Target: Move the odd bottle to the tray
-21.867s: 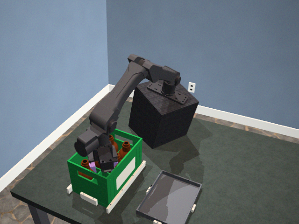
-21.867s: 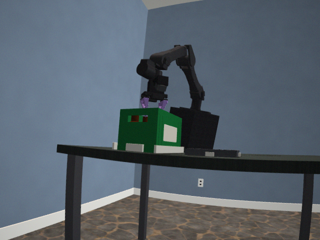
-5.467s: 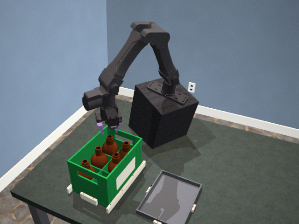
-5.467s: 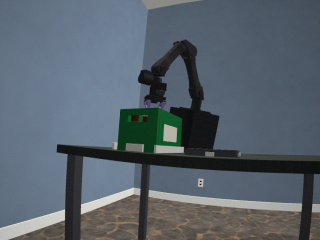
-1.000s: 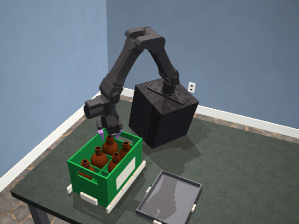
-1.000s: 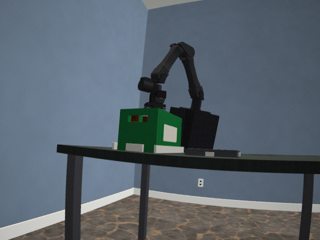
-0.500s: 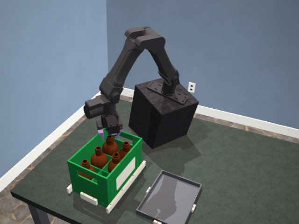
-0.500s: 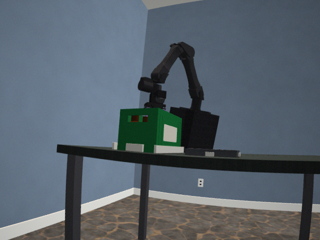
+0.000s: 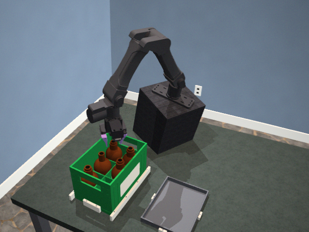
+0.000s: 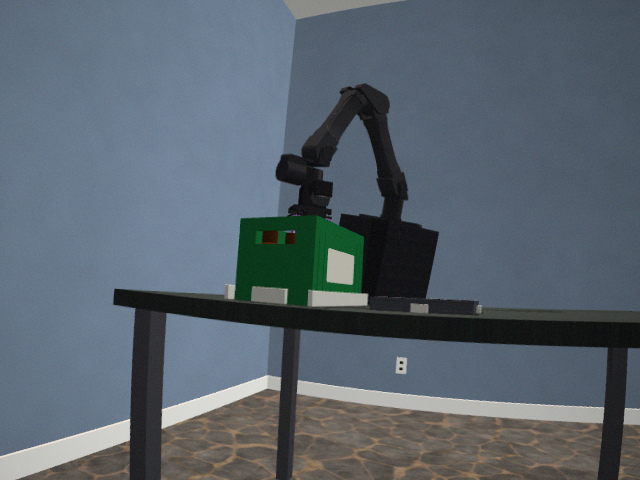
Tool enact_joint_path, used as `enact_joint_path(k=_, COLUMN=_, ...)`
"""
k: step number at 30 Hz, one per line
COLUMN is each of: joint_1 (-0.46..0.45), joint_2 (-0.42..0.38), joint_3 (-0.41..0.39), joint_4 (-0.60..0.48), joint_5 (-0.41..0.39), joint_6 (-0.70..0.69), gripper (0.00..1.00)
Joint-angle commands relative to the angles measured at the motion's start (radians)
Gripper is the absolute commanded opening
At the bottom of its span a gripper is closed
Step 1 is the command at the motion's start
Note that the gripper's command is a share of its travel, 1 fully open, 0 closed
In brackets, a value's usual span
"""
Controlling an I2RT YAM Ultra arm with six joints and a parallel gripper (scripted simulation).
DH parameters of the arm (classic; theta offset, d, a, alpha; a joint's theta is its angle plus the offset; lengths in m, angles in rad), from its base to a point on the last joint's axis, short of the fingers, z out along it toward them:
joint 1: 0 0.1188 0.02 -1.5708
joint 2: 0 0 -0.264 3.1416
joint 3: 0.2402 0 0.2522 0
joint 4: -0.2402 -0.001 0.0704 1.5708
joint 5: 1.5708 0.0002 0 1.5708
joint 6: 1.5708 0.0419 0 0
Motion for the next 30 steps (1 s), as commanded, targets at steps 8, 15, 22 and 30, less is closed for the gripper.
enact_joint_path(k=8, joint_1=0.005, joint_2=0.001, joint_3=-0.023, joint_4=0.017, joint_5=-0.012, joint_6=0.007, gripper=0.61)
enact_joint_path(k=15, joint_1=0.005, joint_2=0.001, joint_3=-0.023, joint_4=0.017, joint_5=-0.012, joint_6=0.007, gripper=0.00)
enact_joint_path(k=22, joint_1=0.002, joint_2=0.001, joint_3=-0.023, joint_4=0.014, joint_5=-0.012, joint_6=0.005, gripper=0.00)
enact_joint_path(k=30, joint_1=0.002, joint_2=0.001, joint_3=-0.023, joint_4=0.014, joint_5=-0.012, joint_6=0.005, gripper=0.00)
